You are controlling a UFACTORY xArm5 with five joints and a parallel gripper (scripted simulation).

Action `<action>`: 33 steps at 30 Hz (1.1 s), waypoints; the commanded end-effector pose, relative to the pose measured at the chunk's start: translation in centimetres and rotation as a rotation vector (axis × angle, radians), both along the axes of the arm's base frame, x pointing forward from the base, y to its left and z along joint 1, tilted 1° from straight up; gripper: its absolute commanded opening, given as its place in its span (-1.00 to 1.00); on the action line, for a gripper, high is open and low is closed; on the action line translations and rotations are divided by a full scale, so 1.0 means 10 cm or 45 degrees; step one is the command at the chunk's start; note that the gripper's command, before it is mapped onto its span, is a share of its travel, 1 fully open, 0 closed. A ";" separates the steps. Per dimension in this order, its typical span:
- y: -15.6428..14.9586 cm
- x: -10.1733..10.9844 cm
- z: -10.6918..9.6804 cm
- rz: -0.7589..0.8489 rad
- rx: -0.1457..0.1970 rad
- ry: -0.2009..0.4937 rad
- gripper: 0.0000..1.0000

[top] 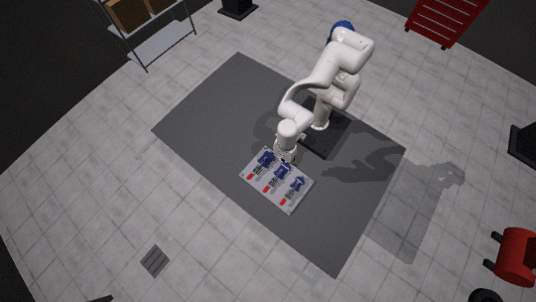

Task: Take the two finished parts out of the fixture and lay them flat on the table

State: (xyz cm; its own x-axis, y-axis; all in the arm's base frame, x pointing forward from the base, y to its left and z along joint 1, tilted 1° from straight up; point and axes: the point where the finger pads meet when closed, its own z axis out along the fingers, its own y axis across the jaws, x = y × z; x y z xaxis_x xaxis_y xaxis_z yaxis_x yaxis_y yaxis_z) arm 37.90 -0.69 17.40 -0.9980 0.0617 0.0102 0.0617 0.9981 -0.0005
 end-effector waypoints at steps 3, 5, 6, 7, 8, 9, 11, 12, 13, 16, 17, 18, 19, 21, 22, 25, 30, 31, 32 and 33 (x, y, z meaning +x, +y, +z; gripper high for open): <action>0.00 0.01 0.01 0.000 0.000 -0.005 -1.00; 0.00 0.01 0.01 0.000 0.000 -0.005 -1.00; 0.00 0.01 0.01 0.000 0.000 -0.005 -1.00; 0.00 0.01 0.01 0.000 0.000 -0.005 -1.00; 0.00 0.01 0.01 0.000 0.000 -0.005 -1.00; 0.00 0.01 0.01 0.000 0.000 -0.005 -1.00; 0.00 0.01 0.01 0.000 0.000 -0.005 -1.00; 0.00 0.01 0.01 0.000 0.000 -0.005 -1.00; 0.00 0.01 0.01 0.000 0.000 -0.005 -1.00; 0.00 0.01 0.01 0.000 0.000 -0.005 -1.00; 0.00 0.01 0.01 0.000 0.000 -0.005 -1.00; 0.00 0.01 0.01 0.000 0.000 -0.005 -1.00; 0.00 0.01 0.01 0.000 0.000 -0.005 -1.00; 0.00 0.01 0.01 0.000 0.000 -0.005 1.00; 0.00 0.01 0.01 0.000 0.000 -0.005 1.00; 0.00 0.01 0.01 0.000 0.000 -0.005 1.00; 0.00 0.01 0.01 0.000 0.000 -0.005 1.00; 0.00 0.01 0.01 0.000 0.000 -0.005 1.00; 0.00 0.01 0.01 0.000 0.000 -0.005 1.00; 0.00 0.01 0.01 0.000 0.000 -0.005 1.00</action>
